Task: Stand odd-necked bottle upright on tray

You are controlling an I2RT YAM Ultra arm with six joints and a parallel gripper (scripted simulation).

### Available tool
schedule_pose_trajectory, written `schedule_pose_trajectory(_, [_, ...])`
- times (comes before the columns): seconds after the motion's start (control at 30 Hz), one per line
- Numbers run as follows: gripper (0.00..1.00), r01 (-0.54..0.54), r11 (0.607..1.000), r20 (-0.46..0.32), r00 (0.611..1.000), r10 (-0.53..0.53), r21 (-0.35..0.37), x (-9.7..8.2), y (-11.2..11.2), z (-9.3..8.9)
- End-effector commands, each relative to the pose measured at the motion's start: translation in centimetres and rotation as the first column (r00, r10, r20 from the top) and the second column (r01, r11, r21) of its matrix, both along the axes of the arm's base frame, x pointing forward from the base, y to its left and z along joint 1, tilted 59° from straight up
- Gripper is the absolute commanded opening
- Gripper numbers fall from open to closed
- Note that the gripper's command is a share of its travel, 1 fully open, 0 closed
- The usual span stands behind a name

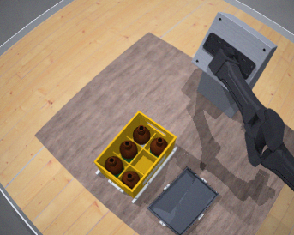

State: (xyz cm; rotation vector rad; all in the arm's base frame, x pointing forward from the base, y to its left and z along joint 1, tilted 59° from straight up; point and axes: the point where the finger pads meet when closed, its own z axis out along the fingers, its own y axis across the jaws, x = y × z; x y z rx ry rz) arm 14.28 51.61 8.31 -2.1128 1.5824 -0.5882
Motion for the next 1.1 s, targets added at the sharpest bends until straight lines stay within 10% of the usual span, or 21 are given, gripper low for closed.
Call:
schedule_pose_trajectory(0.0, [1.0,0.017,0.998,-0.016,1.0,-0.016,0.059,0.3,0.1,1.5])
schedule_pose_trajectory(0.5, [1.0,0.307,0.887,-0.116,0.952,-0.285,0.343,12.1,-4.5,8.0])
schedule_pose_trajectory(0.87, [1.0,0.455,0.724,-0.185,0.886,-0.425,0.518,19.1,-10.0,12.5])
schedule_pose_trajectory(1.07, [1.0,0.525,0.564,-0.233,0.829,-0.508,0.637,23.4,-15.3,16.1])
